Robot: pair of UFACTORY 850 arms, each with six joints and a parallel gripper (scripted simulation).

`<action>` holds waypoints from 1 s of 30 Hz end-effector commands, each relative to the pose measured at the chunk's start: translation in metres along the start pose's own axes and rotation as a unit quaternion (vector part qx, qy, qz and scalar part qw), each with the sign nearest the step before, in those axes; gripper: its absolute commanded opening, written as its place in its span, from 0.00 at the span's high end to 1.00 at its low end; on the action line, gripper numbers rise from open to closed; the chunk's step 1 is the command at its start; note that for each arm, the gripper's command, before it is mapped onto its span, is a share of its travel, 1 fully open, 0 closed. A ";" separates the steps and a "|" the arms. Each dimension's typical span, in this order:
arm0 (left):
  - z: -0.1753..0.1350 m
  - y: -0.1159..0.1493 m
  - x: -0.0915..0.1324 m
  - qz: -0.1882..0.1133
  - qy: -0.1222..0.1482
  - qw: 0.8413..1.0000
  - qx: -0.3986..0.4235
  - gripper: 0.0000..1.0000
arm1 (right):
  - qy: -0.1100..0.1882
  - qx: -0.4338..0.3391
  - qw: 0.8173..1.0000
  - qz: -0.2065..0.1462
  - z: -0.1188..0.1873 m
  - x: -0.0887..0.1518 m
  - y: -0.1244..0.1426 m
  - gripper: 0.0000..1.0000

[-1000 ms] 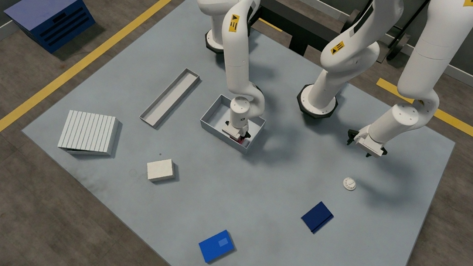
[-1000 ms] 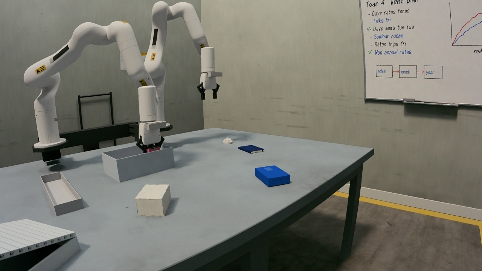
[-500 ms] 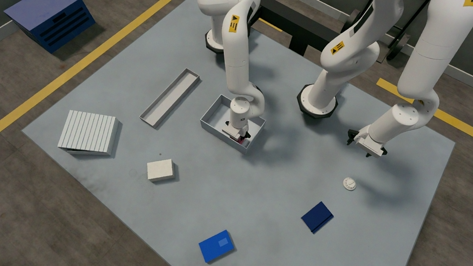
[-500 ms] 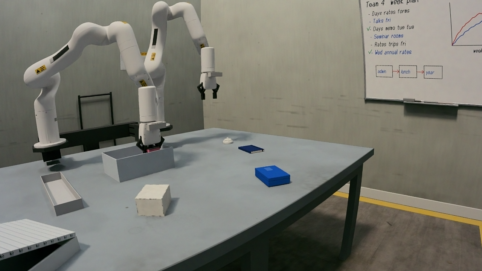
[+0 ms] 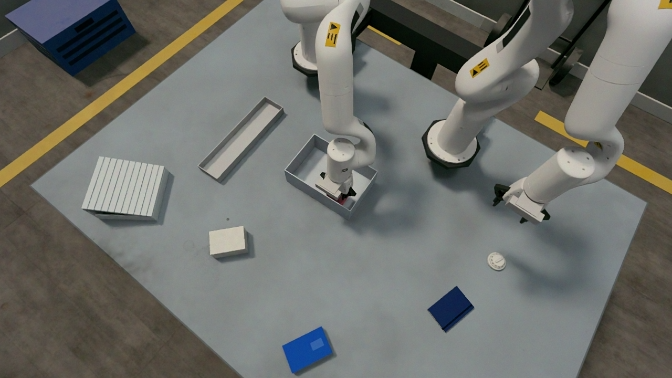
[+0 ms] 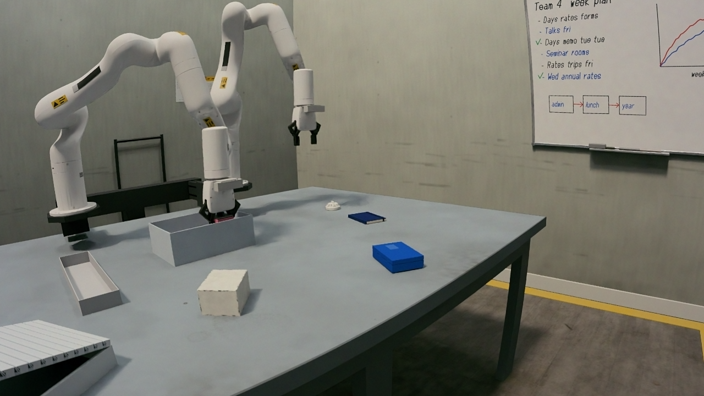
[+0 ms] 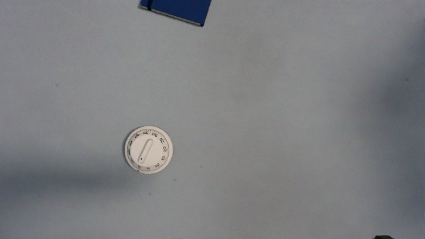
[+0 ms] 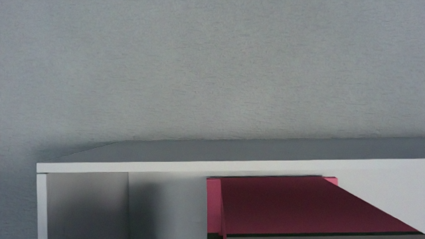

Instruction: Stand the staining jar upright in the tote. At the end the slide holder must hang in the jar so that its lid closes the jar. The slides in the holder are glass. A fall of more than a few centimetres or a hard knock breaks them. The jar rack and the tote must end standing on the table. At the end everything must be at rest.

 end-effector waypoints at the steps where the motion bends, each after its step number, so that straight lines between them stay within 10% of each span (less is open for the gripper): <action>1: -0.001 0.000 0.000 0.000 -0.001 1.000 0.000 0.00 | -0.001 0.000 1.000 0.001 -0.001 0.000 -0.001 1.00; 30: -0.001 0.000 0.000 0.000 -0.001 1.000 0.000 0.00 | -0.001 0.000 1.000 0.001 -0.001 -0.004 -0.001 1.00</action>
Point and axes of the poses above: on each arm, the point where the finger pads meet when closed, its own x axis back along the fingers, its own z axis across the jaws, y = z × x, the point moved 6 cm from there along x, back along the fingers, and after that the axes turned 11 degrees about -x, right-handed, at the moved point
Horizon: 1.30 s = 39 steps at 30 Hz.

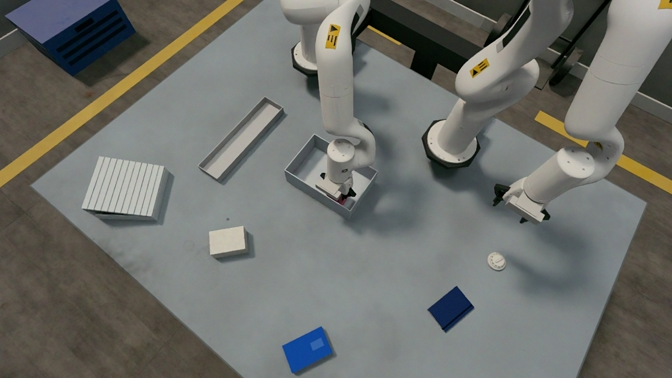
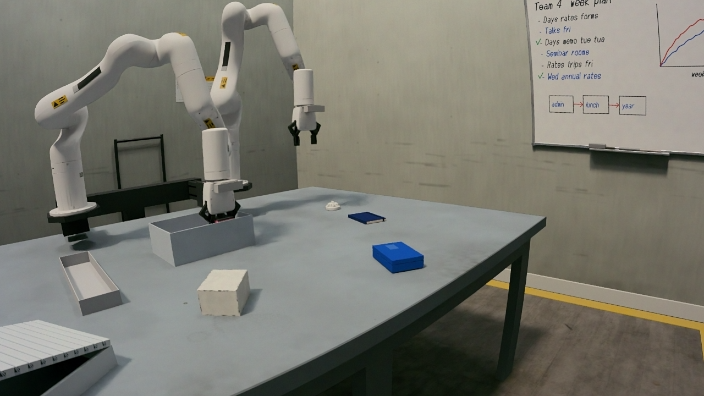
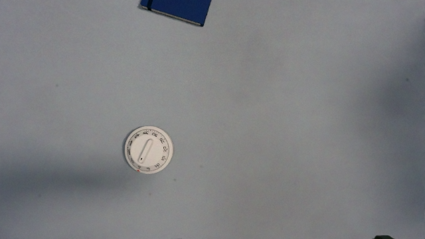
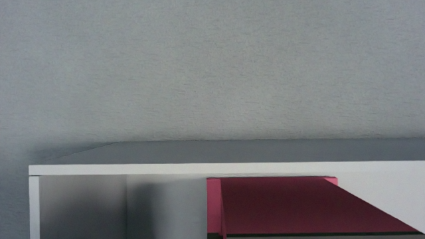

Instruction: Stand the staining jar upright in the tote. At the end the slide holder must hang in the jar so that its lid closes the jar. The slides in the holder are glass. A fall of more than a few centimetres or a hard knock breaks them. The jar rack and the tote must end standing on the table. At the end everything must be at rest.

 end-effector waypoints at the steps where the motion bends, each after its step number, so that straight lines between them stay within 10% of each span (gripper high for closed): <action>1: -0.001 0.000 0.000 0.000 -0.001 1.000 0.000 0.00 | -0.001 0.000 1.000 0.001 -0.001 0.000 -0.001 1.00; 16: -0.001 0.000 0.000 0.000 -0.001 1.000 0.000 0.00 | -0.001 0.000 1.000 0.001 -0.001 -0.002 -0.001 1.00; 17: -0.001 0.000 0.000 0.000 -0.001 1.000 0.000 0.00 | -0.001 0.000 1.000 0.001 -0.001 -0.002 -0.001 0.00; 39: -0.001 0.000 0.000 0.000 -0.001 1.000 0.000 0.00 | -0.001 0.000 1.000 0.001 -0.001 0.004 -0.001 0.00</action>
Point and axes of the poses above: on each arm, the point where the finger pads meet when closed, its own x axis back along the fingers, its own z axis across the jaws, y = z × x, the point moved 6 cm from there along x, back along the fingers, and after that the axes turned 11 degrees about -x, right-handed, at the moved point
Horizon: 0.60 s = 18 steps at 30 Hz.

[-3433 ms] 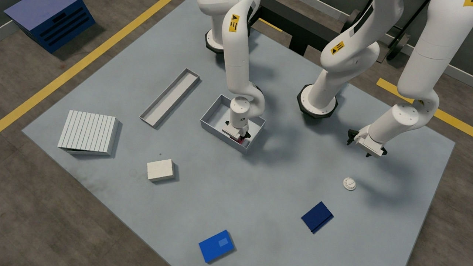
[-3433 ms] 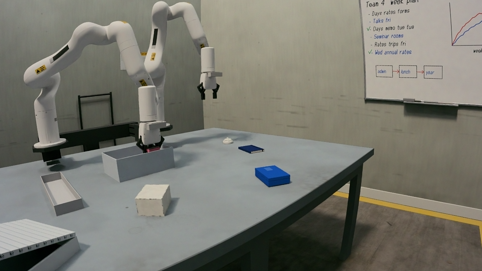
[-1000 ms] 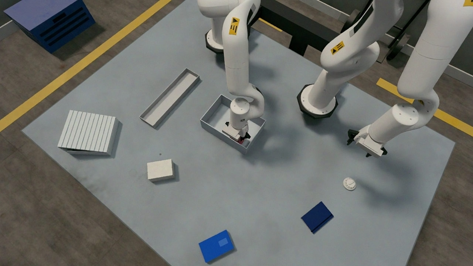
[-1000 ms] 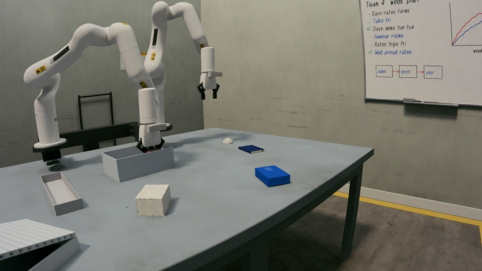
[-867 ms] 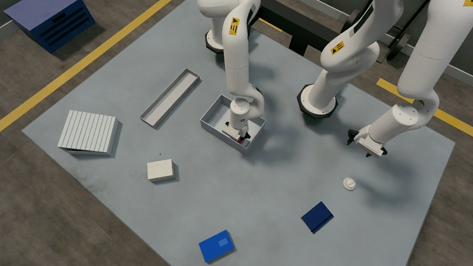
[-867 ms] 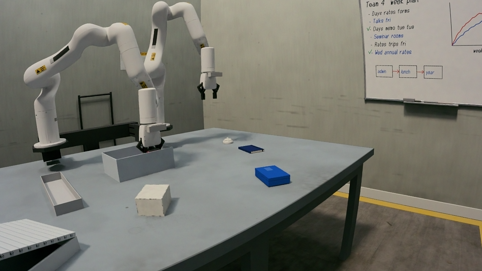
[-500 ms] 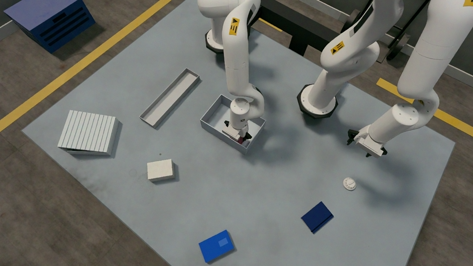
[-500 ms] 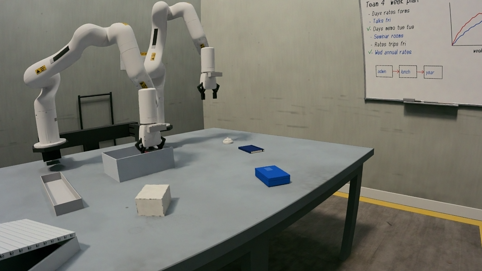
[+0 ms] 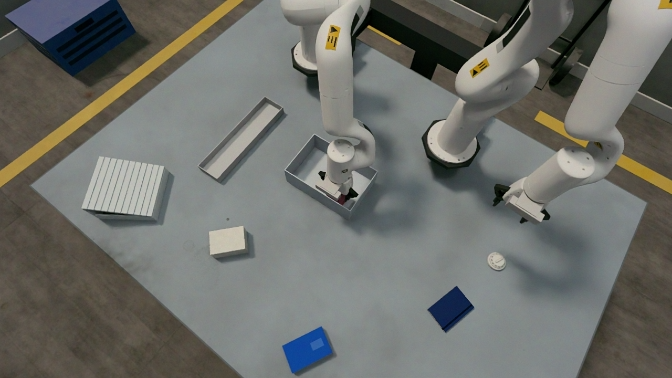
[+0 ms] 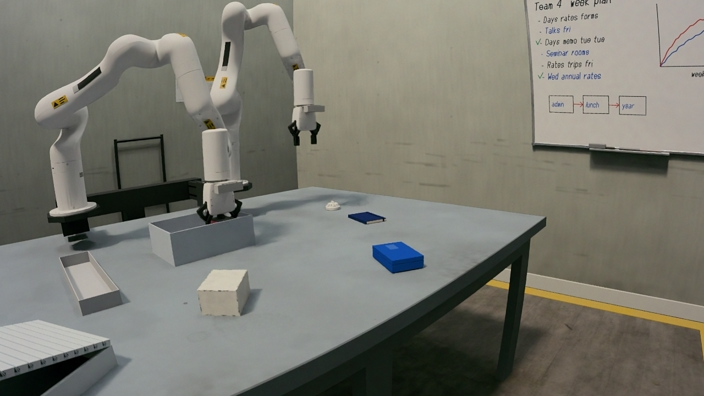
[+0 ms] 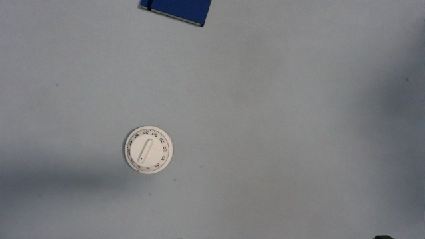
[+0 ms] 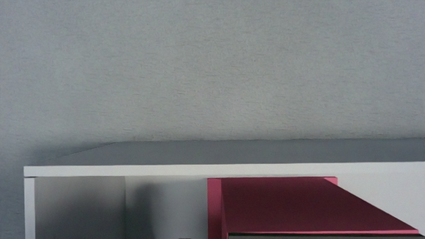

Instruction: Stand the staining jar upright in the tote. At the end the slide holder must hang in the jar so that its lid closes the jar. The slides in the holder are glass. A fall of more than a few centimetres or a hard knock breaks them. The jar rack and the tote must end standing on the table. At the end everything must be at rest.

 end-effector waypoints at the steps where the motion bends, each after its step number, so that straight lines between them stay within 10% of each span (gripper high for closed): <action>1: -0.001 0.000 0.000 0.000 -0.001 1.000 0.000 0.00 | -0.001 0.000 1.000 0.001 -0.001 0.009 -0.001 0.00; 18: -0.001 0.000 0.000 0.000 -0.001 1.000 0.000 0.00 | -0.001 0.000 1.000 0.001 -0.001 0.049 -0.001 0.00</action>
Point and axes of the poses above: on each arm, the point where the finger pads meet when closed, its own x axis back along the fingers, its own z axis across the jaws, y = z × x, the point moved 6 cm from there along x, back along the fingers, and after that the axes turned 11 degrees about -x, right-handed, at the moved point
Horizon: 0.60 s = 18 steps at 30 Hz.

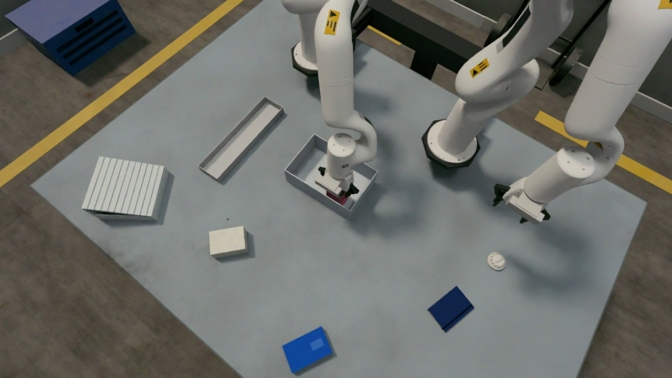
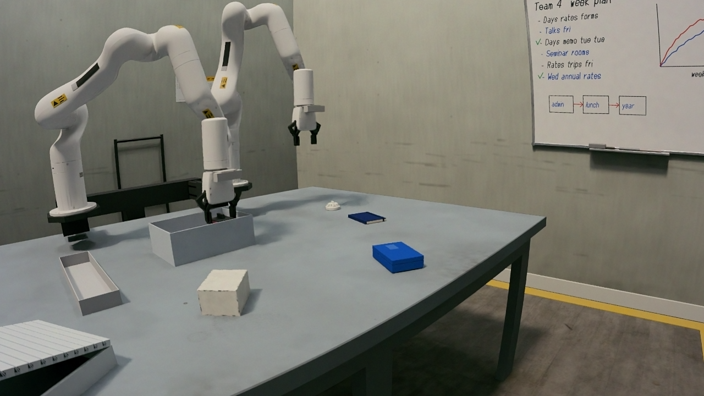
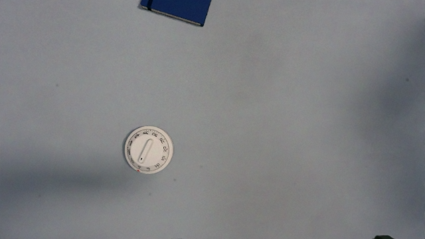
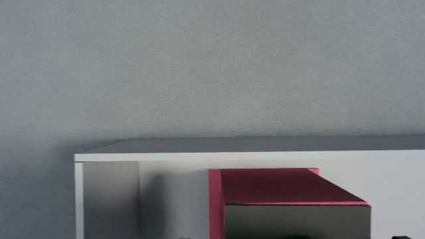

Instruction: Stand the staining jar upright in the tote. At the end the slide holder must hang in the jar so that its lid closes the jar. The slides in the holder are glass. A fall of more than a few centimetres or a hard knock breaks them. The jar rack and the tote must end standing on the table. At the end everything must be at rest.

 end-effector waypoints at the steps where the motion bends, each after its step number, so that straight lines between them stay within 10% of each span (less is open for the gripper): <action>1: -0.001 0.000 0.000 0.000 -0.001 1.000 0.000 0.00 | -0.001 0.000 1.000 0.001 -0.001 0.014 -0.001 0.00; 18: -0.001 0.000 0.000 0.000 -0.001 1.000 0.000 0.00 | -0.001 0.000 1.000 0.001 -0.001 0.054 -0.001 0.00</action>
Point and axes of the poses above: on each arm, the point where the finger pads meet when closed, its own x axis back along the fingers, its own z axis across the jaws, y = z × x, the point moved 6 cm from there along x, back along the fingers, and after that the axes turned 11 degrees about -x, right-handed, at the moved point
